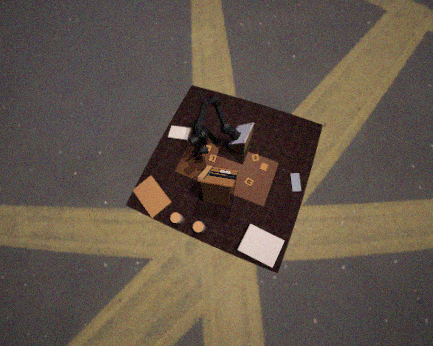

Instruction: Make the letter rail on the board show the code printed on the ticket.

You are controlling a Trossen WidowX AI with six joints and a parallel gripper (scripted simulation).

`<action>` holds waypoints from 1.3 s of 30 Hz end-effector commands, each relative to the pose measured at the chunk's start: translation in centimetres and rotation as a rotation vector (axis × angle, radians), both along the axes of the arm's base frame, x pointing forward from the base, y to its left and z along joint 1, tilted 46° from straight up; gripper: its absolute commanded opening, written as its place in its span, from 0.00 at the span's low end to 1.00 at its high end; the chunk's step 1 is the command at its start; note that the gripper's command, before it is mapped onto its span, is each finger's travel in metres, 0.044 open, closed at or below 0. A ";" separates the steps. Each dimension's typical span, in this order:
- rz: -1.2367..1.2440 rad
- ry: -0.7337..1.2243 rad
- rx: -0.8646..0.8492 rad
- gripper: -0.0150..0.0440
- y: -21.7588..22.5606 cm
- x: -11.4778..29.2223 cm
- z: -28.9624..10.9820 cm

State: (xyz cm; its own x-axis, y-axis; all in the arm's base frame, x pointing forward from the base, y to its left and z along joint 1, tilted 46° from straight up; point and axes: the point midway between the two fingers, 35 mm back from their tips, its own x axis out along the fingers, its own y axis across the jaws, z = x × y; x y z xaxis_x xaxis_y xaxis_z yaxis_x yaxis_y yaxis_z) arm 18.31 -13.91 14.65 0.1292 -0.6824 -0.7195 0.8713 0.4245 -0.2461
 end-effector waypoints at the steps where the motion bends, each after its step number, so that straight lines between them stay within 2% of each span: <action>1: -0.294 -0.167 -0.014 0.83 -2.0 -2.9 -0.8; 14: -0.294 -0.167 -0.014 0.83 -1.7 -3.2 -1.1; 24: -0.294 -0.167 -0.016 0.83 -4.0 -3.0 -3.3; 39: -0.294 -0.167 -0.016 0.83 -4.2 -2.9 -3.4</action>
